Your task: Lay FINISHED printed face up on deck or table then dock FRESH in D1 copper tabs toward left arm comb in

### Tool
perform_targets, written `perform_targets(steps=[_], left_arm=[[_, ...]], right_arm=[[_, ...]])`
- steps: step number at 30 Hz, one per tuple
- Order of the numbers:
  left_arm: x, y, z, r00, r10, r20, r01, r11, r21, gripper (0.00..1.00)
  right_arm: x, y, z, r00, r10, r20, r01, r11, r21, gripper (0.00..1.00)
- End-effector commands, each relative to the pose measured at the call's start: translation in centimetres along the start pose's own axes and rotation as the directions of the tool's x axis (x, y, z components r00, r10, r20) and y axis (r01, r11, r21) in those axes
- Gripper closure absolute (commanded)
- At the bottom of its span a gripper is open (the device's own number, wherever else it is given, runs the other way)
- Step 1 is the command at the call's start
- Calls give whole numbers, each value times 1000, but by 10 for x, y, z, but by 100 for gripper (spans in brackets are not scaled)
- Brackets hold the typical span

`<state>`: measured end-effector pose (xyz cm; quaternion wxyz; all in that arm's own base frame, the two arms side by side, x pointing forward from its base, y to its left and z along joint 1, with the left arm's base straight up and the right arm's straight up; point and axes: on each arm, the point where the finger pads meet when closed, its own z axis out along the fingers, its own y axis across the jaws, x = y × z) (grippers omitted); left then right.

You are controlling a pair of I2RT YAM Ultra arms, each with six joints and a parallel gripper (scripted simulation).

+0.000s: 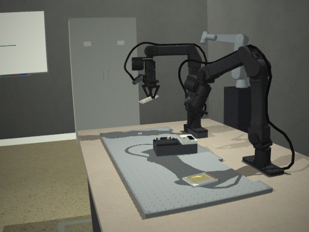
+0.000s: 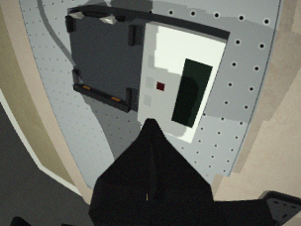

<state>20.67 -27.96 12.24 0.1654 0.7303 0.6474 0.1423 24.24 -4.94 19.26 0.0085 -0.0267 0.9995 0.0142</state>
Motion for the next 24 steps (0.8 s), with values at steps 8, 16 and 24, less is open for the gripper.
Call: perform_targets(steps=[8,16,24], left_arm=[[-10,-2,9,999,-20,41,21,1000,-20,100],[-10,-6,16,999,-20,41,21,1000,-20,100],[-10,-11,25,999,-20,41,21,1000,-20,100]], right_arm=[[-1,0,-16,1000,1,-3,-1,1000,9,100],[-1,0,-16,1000,1,-3,-1,1000,9,100],[-1,0,-16,1000,1,-3,-1,1000,9,100]])
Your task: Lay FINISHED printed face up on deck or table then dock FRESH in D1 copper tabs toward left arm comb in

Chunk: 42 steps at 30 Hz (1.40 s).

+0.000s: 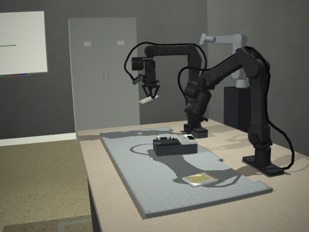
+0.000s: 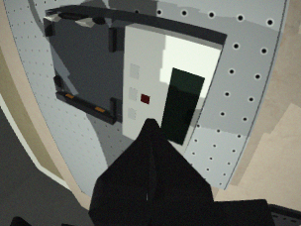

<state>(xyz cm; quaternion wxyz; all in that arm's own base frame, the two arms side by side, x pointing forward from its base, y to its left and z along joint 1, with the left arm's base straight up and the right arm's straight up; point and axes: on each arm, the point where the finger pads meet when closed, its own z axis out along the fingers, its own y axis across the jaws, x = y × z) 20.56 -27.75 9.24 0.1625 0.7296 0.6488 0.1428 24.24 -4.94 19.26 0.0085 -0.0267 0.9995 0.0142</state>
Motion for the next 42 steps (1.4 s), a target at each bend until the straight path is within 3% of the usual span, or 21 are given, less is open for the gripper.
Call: perform_targets(steps=[1,42], left_arm=[[-12,3,-1,999,-18,46,19,1000,-23,100],[-12,1,3,999,-18,46,19,1000,-23,100]], right_arm=[[-1,0,-16,1000,1,-3,-1,1000,9,100],[-1,0,-16,1000,1,-3,-1,1000,9,100]])
